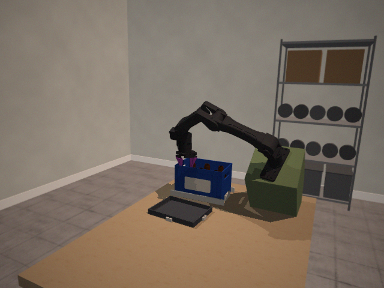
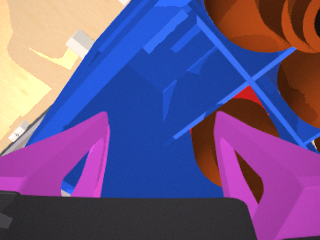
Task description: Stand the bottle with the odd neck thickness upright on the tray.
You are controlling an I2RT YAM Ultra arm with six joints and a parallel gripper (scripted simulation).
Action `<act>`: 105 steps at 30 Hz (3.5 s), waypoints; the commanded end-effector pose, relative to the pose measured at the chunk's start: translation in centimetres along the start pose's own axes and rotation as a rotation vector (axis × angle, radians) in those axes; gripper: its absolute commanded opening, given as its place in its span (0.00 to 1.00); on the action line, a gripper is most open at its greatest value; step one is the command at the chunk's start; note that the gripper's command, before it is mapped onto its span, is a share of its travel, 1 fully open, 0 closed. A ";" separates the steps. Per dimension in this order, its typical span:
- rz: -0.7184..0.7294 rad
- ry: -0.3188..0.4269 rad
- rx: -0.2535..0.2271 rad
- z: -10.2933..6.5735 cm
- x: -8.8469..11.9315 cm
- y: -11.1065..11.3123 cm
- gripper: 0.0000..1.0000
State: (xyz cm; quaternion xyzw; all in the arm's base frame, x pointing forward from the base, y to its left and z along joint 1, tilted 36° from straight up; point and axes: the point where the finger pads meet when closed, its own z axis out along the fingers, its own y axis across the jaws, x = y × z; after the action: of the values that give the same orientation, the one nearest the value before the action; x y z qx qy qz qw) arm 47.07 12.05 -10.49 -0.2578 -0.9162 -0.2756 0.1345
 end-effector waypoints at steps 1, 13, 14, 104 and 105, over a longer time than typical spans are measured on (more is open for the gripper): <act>-0.012 -0.041 -0.024 -2.7 -0.9 0.8 0.61; -0.012 -0.043 -0.020 -5.4 -0.8 0.7 0.61; -0.012 -0.044 -0.019 -5.8 -0.8 0.6 0.61; -0.002 -0.034 -0.009 -9.4 -0.6 -2.0 0.00; -0.002 -0.035 -0.008 -9.5 -0.6 -2.8 0.00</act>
State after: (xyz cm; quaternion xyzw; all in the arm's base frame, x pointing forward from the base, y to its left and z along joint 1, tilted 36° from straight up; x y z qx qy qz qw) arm 46.76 7.86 -4.74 -0.2512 -0.9168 -0.2738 0.1461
